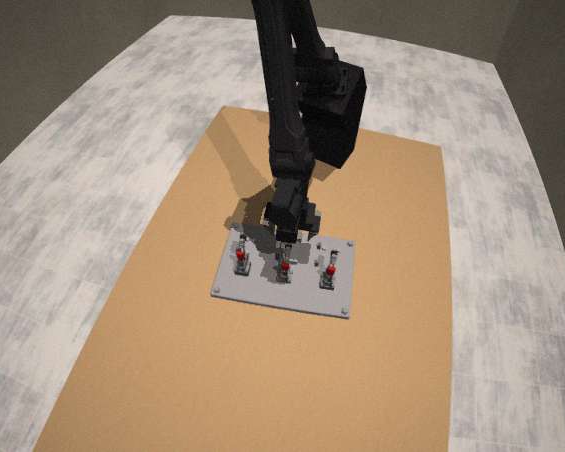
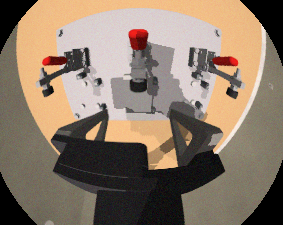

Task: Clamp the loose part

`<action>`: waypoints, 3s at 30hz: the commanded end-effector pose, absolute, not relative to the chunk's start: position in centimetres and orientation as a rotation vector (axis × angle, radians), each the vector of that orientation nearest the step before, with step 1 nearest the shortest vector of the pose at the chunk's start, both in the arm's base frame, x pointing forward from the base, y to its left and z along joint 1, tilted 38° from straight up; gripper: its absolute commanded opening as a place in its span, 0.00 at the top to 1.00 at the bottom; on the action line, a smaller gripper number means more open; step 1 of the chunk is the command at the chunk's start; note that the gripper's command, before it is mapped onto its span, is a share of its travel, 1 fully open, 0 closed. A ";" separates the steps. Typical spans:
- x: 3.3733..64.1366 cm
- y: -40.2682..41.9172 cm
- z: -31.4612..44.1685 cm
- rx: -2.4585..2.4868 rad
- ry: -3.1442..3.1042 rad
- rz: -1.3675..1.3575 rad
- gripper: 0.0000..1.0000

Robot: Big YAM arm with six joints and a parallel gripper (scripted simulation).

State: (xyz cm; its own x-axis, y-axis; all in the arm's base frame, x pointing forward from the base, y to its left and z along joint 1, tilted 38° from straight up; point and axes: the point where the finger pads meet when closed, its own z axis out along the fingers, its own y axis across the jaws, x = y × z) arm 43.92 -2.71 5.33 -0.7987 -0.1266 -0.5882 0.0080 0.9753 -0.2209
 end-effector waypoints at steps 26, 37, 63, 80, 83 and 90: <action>43.0 -2.5 5.5 -0.080 2.491 -0.278 0.08; 43.0 -2.5 5.5 -0.081 2.491 -0.278 1.00; 43.0 -2.5 5.5 -0.081 2.491 -0.278 1.00; 43.6 -2.8 4.3 -0.080 2.497 -0.282 1.00; 44.3 -3.3 4.4 -0.075 2.489 -0.287 1.00; 45.1 -3.4 3.7 -0.082 2.484 -0.287 1.00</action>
